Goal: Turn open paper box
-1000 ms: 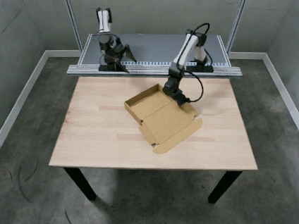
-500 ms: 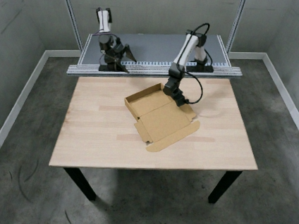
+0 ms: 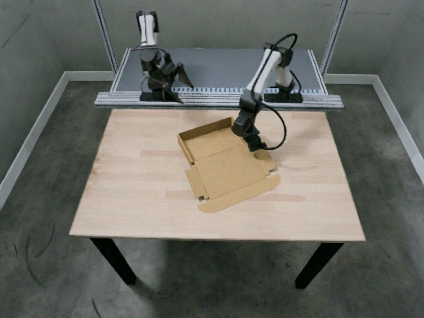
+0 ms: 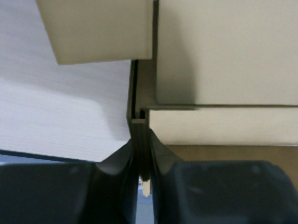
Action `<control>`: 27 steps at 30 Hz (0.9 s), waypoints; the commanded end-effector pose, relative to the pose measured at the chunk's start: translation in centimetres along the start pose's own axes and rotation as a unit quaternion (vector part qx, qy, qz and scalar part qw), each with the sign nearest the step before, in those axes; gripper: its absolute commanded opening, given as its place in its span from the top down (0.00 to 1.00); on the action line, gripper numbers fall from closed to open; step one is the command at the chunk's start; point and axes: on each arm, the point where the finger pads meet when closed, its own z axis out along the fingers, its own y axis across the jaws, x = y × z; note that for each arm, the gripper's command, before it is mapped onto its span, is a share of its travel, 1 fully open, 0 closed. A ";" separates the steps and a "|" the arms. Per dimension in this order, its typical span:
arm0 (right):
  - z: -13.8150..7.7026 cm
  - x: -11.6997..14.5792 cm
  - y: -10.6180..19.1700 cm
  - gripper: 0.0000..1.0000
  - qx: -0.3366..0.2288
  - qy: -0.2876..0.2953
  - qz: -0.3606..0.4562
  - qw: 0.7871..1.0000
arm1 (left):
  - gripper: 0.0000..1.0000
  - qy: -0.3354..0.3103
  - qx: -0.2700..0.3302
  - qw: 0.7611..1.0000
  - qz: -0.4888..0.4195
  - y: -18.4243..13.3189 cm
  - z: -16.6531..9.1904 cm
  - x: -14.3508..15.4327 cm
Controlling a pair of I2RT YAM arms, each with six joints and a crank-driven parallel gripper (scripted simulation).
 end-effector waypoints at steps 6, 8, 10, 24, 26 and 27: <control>-0.3 -1.0 0.0 0.00 0.006 -0.014 -0.018 1.000 | 1.00 0.000 -0.013 0.999 0.047 0.7 0.1 -0.7; -0.3 -1.0 0.0 0.00 0.006 -0.014 -0.018 1.000 | 1.00 0.000 -0.014 0.999 0.051 0.8 0.1 -0.8; -0.3 -1.0 0.0 0.00 0.006 -0.014 -0.018 1.000 | 1.00 -0.001 -0.014 0.998 0.056 0.8 0.1 -0.8; -0.3 -1.0 0.0 0.00 0.006 -0.014 -0.018 1.000 | 1.00 -0.002 -0.022 0.993 0.116 1.6 -0.1 -1.2; -0.3 -1.0 0.0 0.00 0.006 -0.014 -0.018 1.000 | 1.00 -0.002 -0.022 0.993 0.116 1.6 -0.1 -1.2; -0.3 -1.0 0.0 0.00 0.006 -0.014 -0.018 1.000 | 1.00 -0.003 -0.022 0.992 0.121 1.6 -0.1 -1.3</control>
